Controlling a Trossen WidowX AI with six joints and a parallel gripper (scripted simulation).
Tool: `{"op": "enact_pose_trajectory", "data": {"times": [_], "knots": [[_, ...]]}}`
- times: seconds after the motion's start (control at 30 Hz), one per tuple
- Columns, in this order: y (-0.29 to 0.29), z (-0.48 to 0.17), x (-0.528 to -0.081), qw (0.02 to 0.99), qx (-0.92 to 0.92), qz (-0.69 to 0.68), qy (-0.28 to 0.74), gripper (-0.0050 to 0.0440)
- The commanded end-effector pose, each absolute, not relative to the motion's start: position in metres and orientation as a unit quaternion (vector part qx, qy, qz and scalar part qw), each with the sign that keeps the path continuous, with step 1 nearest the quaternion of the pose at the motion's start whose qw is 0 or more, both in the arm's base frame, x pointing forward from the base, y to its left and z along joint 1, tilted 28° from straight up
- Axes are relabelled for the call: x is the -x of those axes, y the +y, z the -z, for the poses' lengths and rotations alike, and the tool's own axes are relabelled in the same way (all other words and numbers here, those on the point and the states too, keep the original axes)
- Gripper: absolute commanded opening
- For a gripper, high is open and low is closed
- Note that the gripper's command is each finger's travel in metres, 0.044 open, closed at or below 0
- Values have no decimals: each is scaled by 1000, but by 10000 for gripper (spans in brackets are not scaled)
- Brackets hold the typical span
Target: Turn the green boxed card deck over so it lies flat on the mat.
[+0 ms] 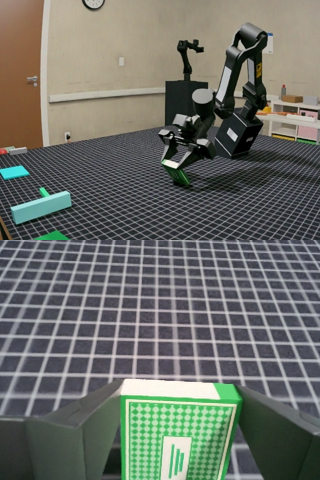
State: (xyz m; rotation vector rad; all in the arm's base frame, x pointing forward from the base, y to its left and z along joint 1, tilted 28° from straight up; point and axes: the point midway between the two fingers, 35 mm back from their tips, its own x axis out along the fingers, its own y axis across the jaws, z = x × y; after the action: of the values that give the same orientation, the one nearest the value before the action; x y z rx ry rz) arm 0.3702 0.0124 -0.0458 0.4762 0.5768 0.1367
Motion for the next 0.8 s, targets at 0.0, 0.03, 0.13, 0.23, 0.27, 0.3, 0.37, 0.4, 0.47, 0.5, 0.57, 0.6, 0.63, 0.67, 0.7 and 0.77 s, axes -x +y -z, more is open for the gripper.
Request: {"op": "enact_pose_trajectory", "data": {"times": [0.0,0.03,0.13,0.23,0.27,0.3,0.37,0.4,0.47,0.5,0.57,0.6,0.63,0.67,0.7,0.77], "knots": [[11,36,-370,929,-229,-73,282,292],[10,35,-370,927,-228,-75,288,292],[10,35,-363,925,-228,-76,296,292],[10,35,-363,925,-228,-76,296,292],[10,35,-363,924,-228,-76,296,292],[10,35,-363,924,-228,-77,298,292],[9,33,-364,922,-226,-80,304,292],[9,32,-364,920,-225,-82,310,292],[9,34,-355,916,-226,-82,322,292],[9,33,-354,916,-226,-82,322,292],[9,33,-354,916,-226,-82,322,292],[9,33,-354,916,-226,-83,322,292],[10,33,-354,916,-225,-83,322,292],[10,33,-354,916,-225,-84,322,292],[10,33,-354,916,-226,-83,322,292],[10,35,-353,915,-227,-83,324,292]]}}
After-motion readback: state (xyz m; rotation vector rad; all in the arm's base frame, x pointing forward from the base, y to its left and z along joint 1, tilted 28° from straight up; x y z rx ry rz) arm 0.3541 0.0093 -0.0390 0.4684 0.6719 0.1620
